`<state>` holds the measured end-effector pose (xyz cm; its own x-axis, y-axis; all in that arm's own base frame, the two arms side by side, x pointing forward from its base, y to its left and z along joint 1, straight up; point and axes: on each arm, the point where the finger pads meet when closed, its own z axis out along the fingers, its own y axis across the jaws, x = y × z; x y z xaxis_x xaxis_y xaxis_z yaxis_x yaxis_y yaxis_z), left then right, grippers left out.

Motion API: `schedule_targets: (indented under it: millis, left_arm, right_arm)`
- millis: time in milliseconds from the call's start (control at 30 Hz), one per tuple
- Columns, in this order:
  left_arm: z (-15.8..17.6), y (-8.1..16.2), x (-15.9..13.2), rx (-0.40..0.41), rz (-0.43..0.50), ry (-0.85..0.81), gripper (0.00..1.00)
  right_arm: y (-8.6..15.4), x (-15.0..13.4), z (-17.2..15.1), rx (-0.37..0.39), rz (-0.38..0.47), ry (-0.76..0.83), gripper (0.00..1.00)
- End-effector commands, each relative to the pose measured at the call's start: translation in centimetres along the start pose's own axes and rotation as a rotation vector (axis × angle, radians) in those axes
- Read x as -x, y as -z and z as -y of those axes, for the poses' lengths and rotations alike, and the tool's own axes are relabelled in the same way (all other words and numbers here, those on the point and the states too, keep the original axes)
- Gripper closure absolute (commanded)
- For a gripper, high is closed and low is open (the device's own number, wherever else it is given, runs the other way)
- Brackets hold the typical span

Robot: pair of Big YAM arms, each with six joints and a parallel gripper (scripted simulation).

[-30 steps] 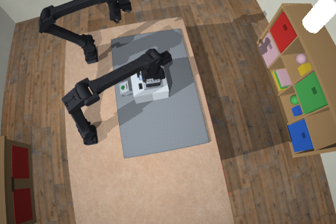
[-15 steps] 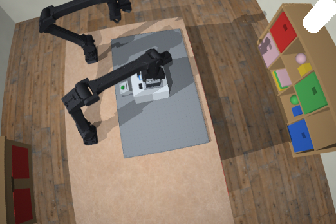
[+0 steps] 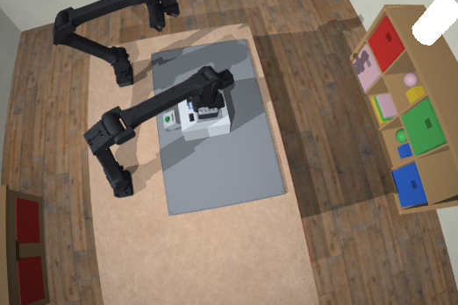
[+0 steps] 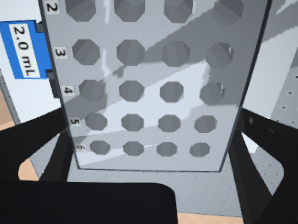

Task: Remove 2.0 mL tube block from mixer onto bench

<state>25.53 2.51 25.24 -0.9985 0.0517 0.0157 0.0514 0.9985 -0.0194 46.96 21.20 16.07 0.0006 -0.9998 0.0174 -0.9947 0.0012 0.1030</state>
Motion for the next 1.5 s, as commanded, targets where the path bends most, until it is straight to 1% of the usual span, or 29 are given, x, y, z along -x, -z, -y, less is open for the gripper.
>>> schedule_targets:
  millis: [0,467,767,833,933,1267,1467]
  left_arm:
    - [-0.3,0.8,0.0,0.004,0.019,0.017,1.00]
    - [-0.3,0.7,-0.1,0.004,0.018,0.017,1.00]
    - [-0.3,0.7,-0.1,0.004,0.016,0.017,1.00]
    - [-0.3,0.7,-0.1,0.004,0.016,0.017,1.00]
    - [-0.3,0.7,-0.1,0.004,0.016,0.017,1.00]
    - [-0.3,0.6,-0.1,0.004,0.014,0.017,1.00]
    - [-0.3,0.6,-0.1,0.004,0.014,0.017,1.00]
  right_arm:
    - [3.6,0.8,2.6,-0.092,0.041,-0.012,1.00]
    - [3.6,1.2,3.3,-0.105,0.048,-0.013,1.00]
    - [5.9,1.2,3.2,-0.153,0.068,-0.001,1.00]
    - [5.9,1.2,3.2,-0.153,0.068,-0.001,1.00]
    - [6.5,1.2,3.1,-0.163,0.073,-0.001,1.00]
    - [6.8,0.9,2.1,-0.133,0.060,-0.001,1.00]
    - [7.0,1.0,2.3,-0.145,0.066,0.000,1.00]
